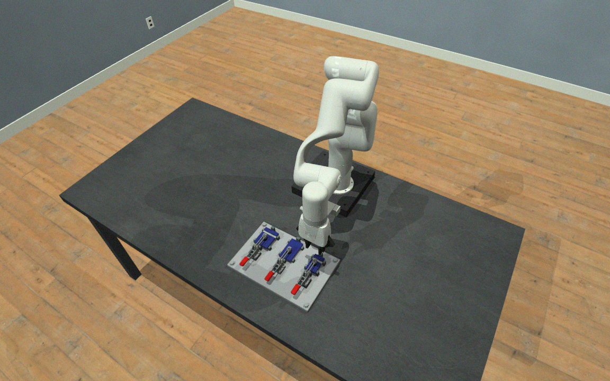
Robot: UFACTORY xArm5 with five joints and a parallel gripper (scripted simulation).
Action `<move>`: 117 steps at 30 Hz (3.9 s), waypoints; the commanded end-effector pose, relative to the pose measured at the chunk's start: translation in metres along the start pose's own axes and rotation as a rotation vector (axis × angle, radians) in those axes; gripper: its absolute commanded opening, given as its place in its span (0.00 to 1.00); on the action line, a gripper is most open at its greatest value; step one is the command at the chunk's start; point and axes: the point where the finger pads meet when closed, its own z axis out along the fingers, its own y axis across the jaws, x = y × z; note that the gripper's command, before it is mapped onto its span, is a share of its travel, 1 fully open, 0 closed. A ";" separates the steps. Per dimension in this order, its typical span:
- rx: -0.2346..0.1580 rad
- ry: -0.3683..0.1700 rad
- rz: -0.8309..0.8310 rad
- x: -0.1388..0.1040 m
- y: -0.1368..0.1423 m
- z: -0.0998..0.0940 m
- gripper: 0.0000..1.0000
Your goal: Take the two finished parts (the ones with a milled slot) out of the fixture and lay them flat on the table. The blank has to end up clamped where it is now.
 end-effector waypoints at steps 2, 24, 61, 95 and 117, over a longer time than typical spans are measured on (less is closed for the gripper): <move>-0.001 -0.003 0.000 -0.008 0.000 -0.001 0.48; -0.001 -0.003 0.000 -0.115 0.000 -0.001 0.48; -0.001 -0.003 0.000 -0.131 0.000 0.046 0.48; -0.001 -0.003 0.000 -0.131 0.000 0.070 0.48; -0.001 -0.003 0.000 -0.132 0.001 0.094 0.48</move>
